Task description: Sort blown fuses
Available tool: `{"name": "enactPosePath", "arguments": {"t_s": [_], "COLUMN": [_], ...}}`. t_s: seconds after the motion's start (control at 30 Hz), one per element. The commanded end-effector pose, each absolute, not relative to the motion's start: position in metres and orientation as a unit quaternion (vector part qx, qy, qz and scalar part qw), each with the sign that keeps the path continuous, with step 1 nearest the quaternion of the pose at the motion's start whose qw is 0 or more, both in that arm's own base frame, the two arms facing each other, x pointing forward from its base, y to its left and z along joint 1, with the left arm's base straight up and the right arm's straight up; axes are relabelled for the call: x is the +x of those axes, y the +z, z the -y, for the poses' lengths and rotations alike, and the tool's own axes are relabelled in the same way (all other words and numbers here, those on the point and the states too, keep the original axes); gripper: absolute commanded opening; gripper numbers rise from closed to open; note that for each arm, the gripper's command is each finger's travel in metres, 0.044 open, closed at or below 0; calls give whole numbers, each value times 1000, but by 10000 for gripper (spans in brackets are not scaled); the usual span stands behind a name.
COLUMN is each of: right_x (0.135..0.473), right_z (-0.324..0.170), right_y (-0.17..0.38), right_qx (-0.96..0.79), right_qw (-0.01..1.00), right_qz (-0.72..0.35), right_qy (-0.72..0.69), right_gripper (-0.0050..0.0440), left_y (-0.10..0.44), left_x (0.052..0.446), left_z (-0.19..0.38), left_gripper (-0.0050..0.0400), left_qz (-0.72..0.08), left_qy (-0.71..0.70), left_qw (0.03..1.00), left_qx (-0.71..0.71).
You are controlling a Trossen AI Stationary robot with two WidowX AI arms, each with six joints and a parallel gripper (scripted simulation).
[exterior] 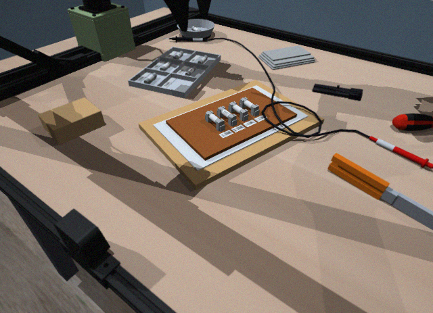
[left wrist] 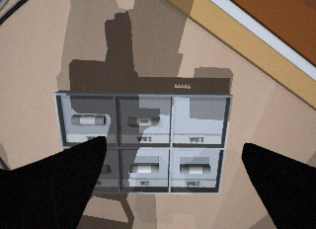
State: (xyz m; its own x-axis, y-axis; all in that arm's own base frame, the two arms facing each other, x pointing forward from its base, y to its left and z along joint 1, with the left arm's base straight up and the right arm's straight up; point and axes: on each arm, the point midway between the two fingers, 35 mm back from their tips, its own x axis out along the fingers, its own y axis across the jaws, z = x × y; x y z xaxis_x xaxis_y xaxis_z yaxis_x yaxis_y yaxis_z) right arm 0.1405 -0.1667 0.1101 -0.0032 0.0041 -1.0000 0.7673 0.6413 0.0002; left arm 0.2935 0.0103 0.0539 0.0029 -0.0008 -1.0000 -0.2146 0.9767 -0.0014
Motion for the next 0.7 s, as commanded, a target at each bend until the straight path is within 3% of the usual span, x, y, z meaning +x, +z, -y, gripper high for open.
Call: {"name": "enactPosePath", "arguments": {"t_s": [0.0, 0.67], "right_x": [143, 143], "right_z": [170, 170], "right_y": [116, 116], "right_qx": [296, 296], "right_qw": [647, 647], "right_qz": [-634, -634], "right_qy": [-302, -302], "right_gripper": [400, 400], "left_y": [62, 74], "left_x": [282, 232], "left_z": [-23, -73], "left_gripper": [400, 400], "left_qz": [-694, -682], "left_qy": [94, 166], "left_qw": [707, 693], "left_qx": [-94, -165]}}
